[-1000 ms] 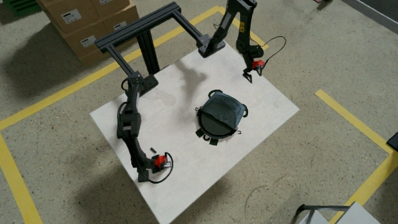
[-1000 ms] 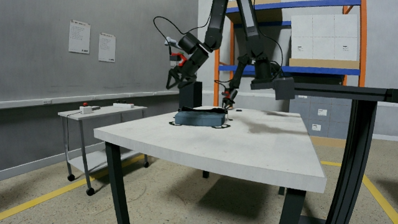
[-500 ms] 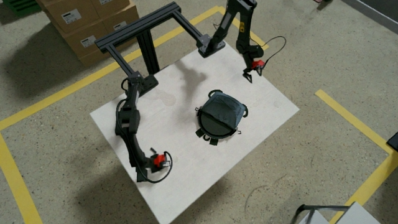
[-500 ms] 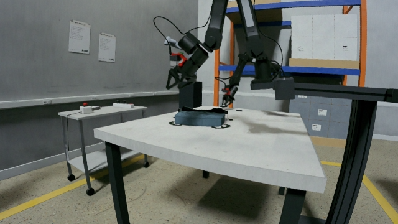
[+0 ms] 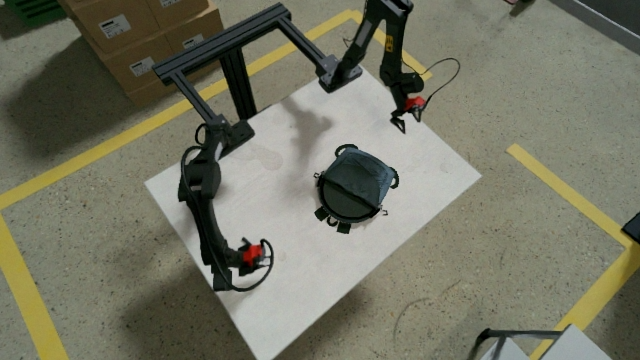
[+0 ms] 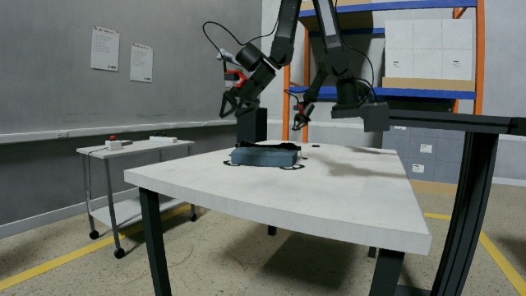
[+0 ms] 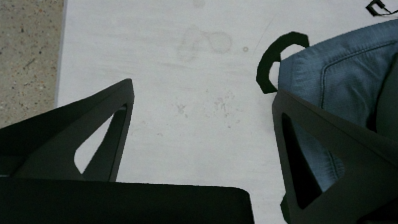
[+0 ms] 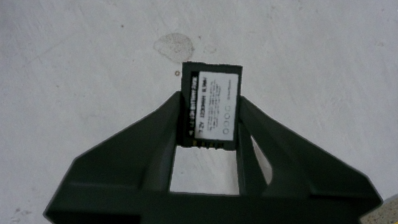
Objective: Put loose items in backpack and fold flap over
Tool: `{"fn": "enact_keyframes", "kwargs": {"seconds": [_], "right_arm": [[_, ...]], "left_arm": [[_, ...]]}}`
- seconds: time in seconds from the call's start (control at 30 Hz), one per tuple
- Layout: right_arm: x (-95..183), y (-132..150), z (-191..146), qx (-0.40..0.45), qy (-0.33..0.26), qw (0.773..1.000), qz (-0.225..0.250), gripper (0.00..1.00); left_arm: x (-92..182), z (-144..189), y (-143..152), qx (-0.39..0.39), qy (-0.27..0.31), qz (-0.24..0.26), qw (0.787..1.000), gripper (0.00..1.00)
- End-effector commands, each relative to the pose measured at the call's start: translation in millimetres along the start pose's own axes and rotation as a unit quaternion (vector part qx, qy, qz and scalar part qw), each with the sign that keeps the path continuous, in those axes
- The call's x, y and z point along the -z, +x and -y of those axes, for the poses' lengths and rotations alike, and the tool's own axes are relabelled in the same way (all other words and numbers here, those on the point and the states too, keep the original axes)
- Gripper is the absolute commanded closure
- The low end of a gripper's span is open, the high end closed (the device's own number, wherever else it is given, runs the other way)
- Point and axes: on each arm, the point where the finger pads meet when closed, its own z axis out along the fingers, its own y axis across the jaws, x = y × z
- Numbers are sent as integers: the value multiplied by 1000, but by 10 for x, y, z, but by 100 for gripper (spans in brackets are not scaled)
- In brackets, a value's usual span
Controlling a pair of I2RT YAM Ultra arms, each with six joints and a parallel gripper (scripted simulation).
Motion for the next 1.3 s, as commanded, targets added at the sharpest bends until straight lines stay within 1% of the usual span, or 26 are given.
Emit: {"fn": "enact_keyframes", "kwargs": {"seconds": [0.0,0.17,0.2,0.5,0.57,0.97,1.07,1.13,1.27], "right_arm": [[119,-249,-61,0,-10,1000,13,71],[133,-273,-82,0,-10,1000,13,71],[76,-340,-72,10,-2,1000,13,71],[-435,-936,-471,35,-21,999,6,71],[-435,-936,-471,35,-21,999,6,71],[-1108,-1778,-996,67,-47,997,8,71],[-1352,-1995,-1053,76,-51,996,10,71],[-1352,-1995,-1053,76,-51,996,10,71],[-1580,-2283,-1234,87,-60,994,11,71]], "left_arm": [[4,3,-51,-2,0,7,1000,10],[4,3,-51,-2,0,7,1000,10],[4,3,-51,-2,0,7,1000,10],[4,3,-51,-2,0,7,1000,10],[4,3,-51,-2,0,7,1000,10],[4,3,-51,-2,0,7,1000,10],[4,3,-51,-2,0,7,1000,10],[4,3,-51,-2,0,7,1000,10],[4,3,-51,-2,0,7,1000,10]]}}
